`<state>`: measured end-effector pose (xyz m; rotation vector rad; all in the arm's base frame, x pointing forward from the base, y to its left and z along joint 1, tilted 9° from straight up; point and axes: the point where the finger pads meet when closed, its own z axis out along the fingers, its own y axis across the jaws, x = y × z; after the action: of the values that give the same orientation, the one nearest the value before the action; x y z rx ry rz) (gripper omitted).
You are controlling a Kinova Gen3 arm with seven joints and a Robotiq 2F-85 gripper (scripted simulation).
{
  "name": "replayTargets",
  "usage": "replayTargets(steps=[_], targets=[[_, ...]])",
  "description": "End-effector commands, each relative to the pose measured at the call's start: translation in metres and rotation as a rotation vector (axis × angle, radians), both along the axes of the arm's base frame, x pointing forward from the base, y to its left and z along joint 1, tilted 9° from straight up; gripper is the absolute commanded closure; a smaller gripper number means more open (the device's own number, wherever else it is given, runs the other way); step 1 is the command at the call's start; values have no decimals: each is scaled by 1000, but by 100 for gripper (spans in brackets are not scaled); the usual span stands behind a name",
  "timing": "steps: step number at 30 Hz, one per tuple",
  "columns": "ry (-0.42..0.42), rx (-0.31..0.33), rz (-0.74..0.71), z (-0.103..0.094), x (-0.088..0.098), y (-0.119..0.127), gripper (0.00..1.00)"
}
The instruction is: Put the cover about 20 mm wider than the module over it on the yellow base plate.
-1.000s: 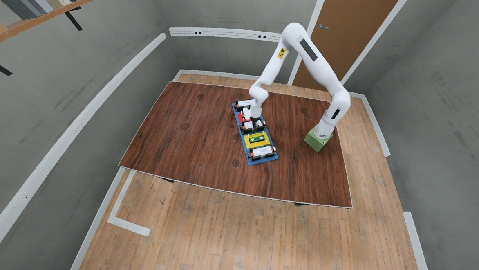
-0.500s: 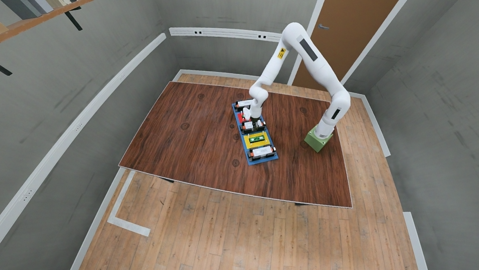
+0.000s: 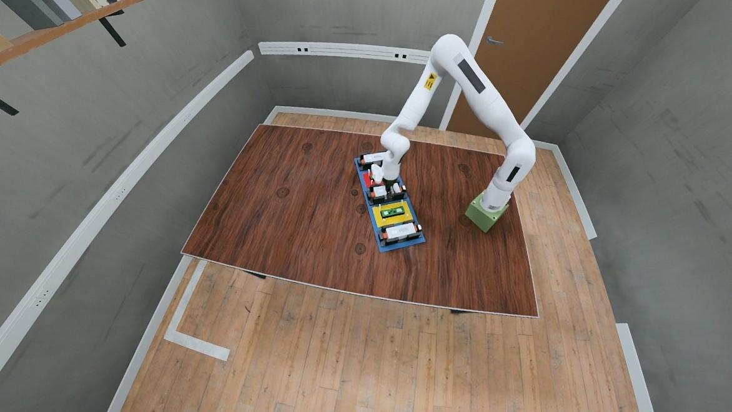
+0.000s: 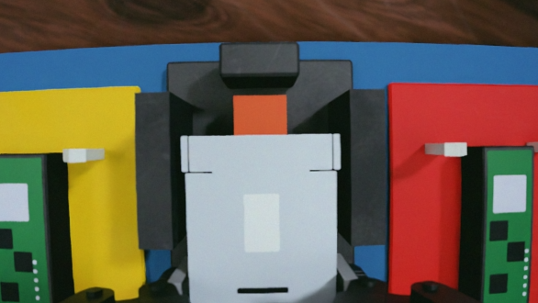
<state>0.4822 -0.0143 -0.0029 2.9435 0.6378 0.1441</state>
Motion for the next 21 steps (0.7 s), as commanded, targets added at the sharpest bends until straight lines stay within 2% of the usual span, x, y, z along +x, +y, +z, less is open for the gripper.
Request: replayTargets(steps=[1,17,21], targets=[[-2,0,0,1,0,0,100],[-2,0,0,1,0,0,100],[-2,0,0,13,-1,1,100]])
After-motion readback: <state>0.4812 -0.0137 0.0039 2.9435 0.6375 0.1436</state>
